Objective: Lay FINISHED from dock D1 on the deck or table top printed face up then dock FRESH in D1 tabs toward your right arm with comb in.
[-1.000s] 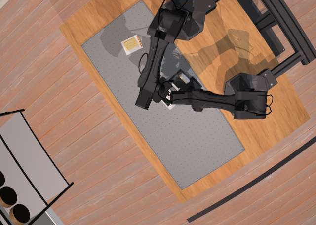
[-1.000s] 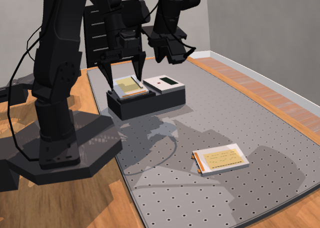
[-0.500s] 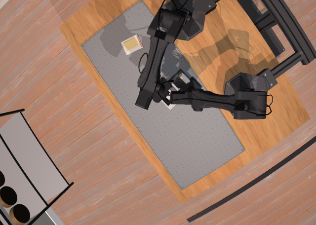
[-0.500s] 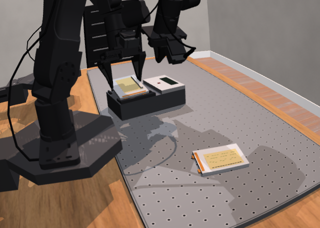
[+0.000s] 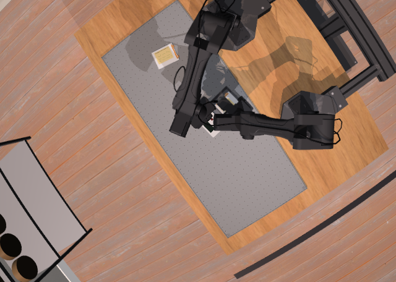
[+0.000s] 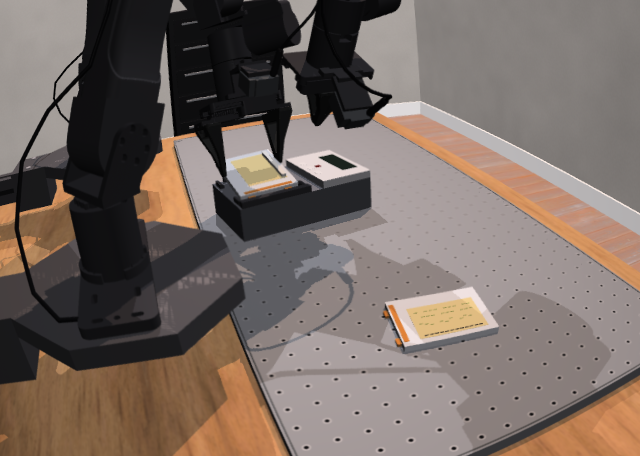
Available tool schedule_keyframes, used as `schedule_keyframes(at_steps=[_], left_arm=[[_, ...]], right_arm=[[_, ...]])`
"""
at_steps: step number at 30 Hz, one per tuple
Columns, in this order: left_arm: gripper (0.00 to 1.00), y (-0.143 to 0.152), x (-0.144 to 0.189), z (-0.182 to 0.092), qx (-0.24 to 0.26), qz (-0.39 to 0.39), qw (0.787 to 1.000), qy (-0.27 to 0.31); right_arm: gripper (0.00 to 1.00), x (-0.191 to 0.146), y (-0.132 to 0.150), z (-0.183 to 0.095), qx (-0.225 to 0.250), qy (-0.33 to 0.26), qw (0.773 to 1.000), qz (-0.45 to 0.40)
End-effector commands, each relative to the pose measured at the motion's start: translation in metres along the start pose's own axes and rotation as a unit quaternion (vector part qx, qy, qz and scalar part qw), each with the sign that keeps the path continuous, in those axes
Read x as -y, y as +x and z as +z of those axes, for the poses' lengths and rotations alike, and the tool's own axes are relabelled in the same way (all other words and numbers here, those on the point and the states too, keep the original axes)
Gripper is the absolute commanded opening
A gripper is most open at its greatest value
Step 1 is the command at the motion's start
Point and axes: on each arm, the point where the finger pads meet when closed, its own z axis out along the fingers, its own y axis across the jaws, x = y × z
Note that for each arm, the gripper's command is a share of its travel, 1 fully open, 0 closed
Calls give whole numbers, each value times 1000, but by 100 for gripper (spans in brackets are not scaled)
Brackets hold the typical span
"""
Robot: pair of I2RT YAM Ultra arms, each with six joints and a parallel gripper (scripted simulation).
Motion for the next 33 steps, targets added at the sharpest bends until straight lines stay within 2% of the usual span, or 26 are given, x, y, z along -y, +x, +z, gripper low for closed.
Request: schedule_keyframes(at_steps=[1, 13, 15, 24, 33], left_arm=[[0, -4, -2, -2, 6, 2, 1000, -3], [0, -4, -2, -2, 6, 2, 1000, -3], [0, -4, -2, -2, 6, 2, 1000, -3], [0, -4, -2, -2, 6, 2, 1000, -3], [0, -4, -2, -2, 6, 2, 1000, -3]], right_arm=[[0, -12, 11, -6, -10, -17, 1000, -7], [0, -12, 11, -6, -10, -17, 1000, -7], [0, -16, 13, -8, -20, -35, 999, -15], [0, -30, 20, -13, -20, -35, 999, -15], [0, -30, 19, -12, -16, -22, 1000, -9]])
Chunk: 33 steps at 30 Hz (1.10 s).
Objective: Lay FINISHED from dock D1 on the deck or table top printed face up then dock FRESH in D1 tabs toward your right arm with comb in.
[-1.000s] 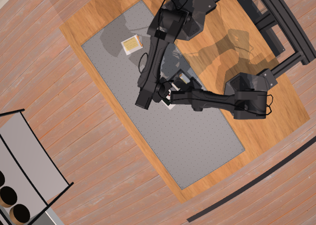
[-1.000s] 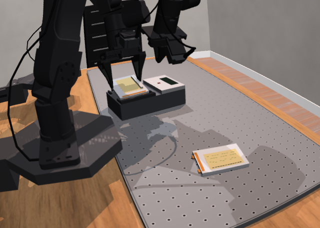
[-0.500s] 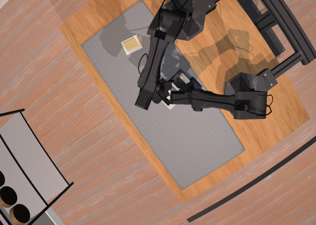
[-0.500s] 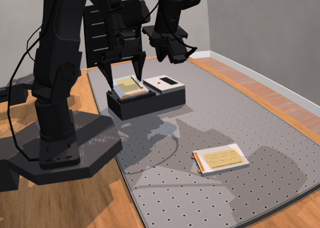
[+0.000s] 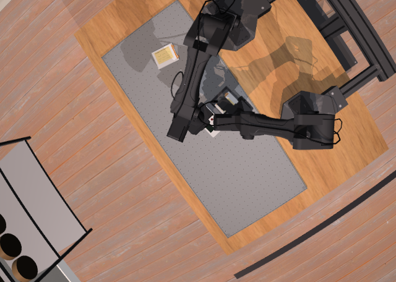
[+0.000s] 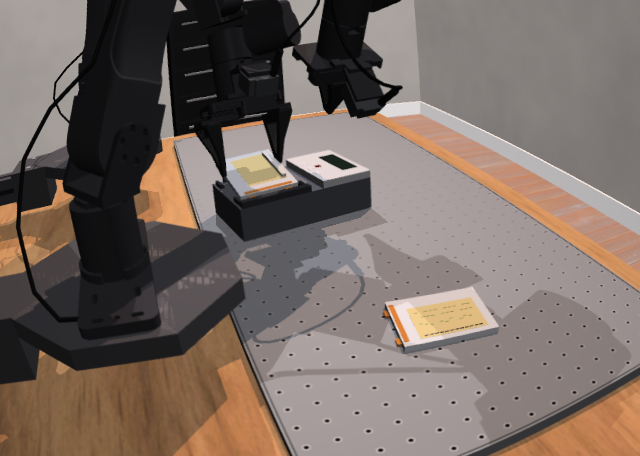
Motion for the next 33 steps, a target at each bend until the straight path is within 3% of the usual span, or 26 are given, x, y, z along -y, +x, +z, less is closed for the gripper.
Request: schedule_keyframes(at_steps=[1, 33], left_arm=[[0, -4, -2, -2, 6, 2, 1000, -3], [0, -4, -2, -2, 6, 2, 1000, -3]], right_arm=[[0, -6, 5, -5, -4, 4, 1000, 3], [0, -2, -15, 30, -4, 4, 1000, 3]])
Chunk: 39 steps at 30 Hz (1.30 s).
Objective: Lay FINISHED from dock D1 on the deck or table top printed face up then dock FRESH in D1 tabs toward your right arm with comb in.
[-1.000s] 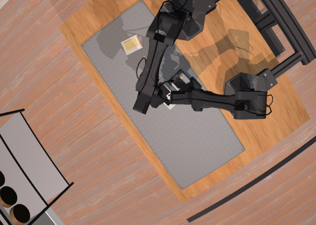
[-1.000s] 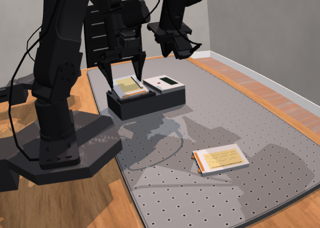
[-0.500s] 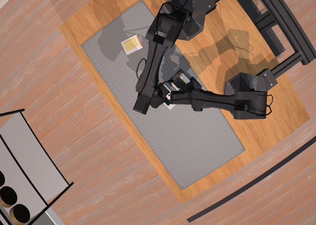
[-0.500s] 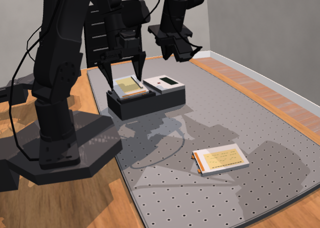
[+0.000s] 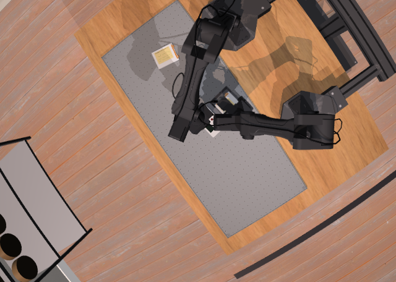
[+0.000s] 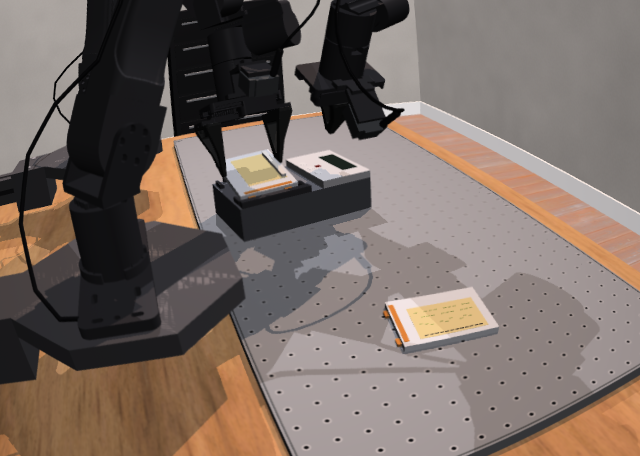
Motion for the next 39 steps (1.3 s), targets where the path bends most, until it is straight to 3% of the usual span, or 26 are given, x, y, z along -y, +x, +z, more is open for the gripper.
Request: schedule_keyframes(at_steps=[1, 23, 39], left_arm=[[0, -4, -2, -2, 6, 2, 1000, -3], [0, -4, -2, -2, 6, 2, 1000, -3], [0, -4, -2, -2, 6, 2, 1000, -3]], right_arm=[[0, -2, -3, 4, -7, -4, 1000, 0], [0, 0, -15, 25, -7, -4, 1000, 0], [0, 0, -15, 25, -7, -4, 1000, 0]])
